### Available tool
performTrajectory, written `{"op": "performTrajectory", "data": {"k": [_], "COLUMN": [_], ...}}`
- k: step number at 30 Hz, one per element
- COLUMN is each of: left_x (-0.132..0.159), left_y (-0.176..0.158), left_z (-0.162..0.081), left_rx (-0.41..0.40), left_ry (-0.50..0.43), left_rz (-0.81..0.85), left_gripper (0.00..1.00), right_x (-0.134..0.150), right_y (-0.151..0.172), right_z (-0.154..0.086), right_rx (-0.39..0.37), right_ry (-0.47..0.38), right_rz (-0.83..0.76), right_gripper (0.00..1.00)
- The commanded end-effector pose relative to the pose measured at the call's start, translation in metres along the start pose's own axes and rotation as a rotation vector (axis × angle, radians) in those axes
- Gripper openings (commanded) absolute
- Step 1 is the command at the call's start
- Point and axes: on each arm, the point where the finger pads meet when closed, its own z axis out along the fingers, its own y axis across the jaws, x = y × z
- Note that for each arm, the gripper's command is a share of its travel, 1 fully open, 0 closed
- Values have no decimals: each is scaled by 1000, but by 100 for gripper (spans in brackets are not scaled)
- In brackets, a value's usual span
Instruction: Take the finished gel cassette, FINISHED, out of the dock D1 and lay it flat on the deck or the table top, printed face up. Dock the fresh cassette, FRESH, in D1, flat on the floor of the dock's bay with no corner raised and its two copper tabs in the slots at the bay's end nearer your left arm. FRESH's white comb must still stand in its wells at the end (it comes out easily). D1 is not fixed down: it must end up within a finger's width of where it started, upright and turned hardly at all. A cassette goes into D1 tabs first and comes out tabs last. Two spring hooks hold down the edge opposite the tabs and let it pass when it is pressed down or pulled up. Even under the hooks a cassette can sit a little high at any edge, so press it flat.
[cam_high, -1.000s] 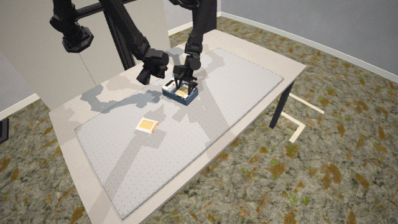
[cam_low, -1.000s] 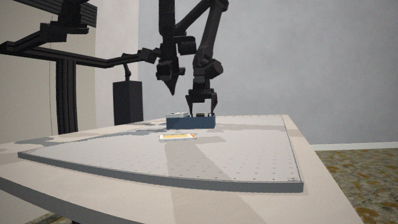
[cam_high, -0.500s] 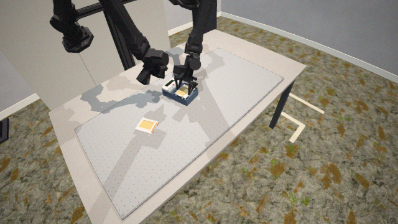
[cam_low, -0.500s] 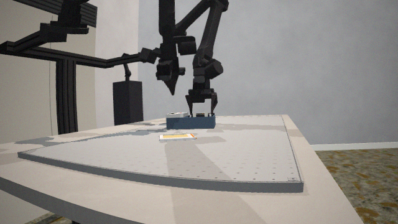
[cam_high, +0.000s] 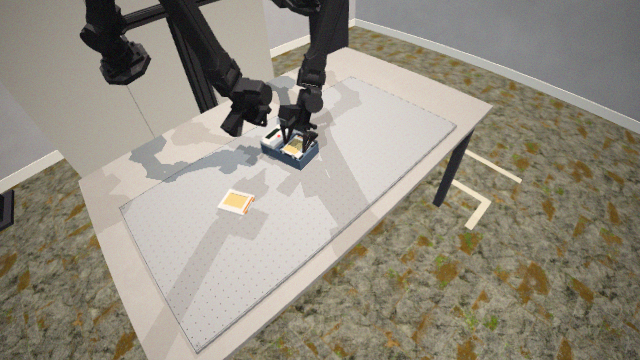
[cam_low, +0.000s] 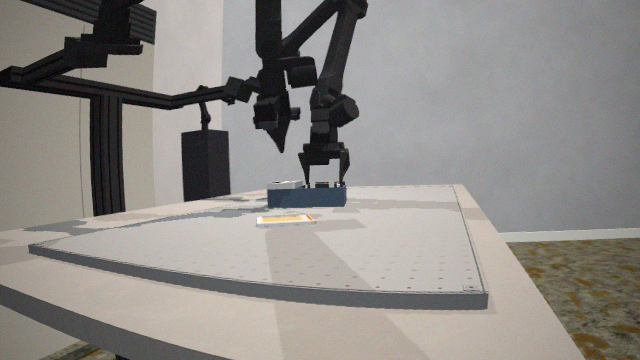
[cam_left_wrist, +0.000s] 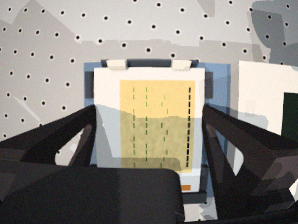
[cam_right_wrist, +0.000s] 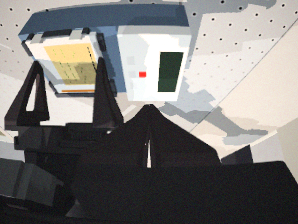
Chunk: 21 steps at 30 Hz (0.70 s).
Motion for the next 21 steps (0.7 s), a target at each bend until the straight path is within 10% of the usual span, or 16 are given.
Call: {"op": "performTrajectory", "data": {"k": [1,21], "left_x": [-4,-4], "left_y": [2,2], "left_z": [-1,-1], "left_rx": [-4,-4], "left_ry": [-6,-6], "left_rz": [2,2], "left_gripper": [0,0], "right_x": [4,0], "right_y": [9,11], "right_z": [2,10], "right_rx": [-23,-7], "right_ry": [4,1], "right_rz": [9,9], "right_gripper": [0,0]}}
